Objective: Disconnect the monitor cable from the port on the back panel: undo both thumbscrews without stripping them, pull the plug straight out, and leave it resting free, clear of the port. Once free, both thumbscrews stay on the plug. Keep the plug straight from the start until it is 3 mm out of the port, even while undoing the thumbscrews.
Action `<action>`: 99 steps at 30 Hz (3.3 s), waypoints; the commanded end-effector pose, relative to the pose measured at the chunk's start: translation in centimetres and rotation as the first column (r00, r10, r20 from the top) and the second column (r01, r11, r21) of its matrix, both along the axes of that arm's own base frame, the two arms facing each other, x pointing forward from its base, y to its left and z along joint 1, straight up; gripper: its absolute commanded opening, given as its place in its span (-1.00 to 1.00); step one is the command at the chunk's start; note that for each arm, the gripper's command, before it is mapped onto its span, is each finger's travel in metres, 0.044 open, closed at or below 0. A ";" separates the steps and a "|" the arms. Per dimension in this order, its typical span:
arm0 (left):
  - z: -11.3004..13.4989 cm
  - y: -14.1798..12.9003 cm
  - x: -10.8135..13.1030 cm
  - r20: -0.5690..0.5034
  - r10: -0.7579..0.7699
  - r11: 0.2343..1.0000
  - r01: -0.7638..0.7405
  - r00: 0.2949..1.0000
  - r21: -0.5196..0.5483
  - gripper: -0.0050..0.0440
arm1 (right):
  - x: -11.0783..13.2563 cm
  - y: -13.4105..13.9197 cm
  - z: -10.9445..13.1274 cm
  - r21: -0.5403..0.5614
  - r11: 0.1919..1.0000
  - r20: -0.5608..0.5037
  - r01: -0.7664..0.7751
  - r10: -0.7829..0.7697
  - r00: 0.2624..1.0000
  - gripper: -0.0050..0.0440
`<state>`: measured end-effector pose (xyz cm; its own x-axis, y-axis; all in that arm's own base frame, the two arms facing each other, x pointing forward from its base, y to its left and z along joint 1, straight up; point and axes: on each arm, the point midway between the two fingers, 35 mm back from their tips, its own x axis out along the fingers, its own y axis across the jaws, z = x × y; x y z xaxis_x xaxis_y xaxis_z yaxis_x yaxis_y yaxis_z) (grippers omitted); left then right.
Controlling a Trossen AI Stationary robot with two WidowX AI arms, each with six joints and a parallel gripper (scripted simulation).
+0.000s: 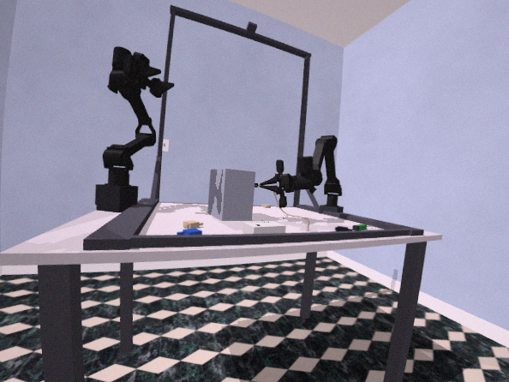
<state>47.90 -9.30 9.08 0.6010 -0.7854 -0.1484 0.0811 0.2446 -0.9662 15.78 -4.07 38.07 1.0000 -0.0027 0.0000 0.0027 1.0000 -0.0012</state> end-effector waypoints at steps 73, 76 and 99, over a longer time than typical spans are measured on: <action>1.8 -0.2 0.9 0.116 0.027 0.982 -0.048 0.993 0.182 1.00 | 0.0 0.1 0.3 -0.004 1.000 0.001 -0.003 0.003 1.000 1.00; 1.7 -0.2 0.7 0.119 0.014 0.971 -0.042 0.993 0.237 1.00 | 0.0 0.1 0.3 -0.004 1.000 0.001 -0.003 0.003 1.000 1.00; 1.8 -0.2 0.2 0.135 -0.014 0.945 -0.031 0.991 0.326 -0.37 | 0.0 0.1 0.3 -0.004 1.000 0.001 -0.003 0.003 1.000 1.00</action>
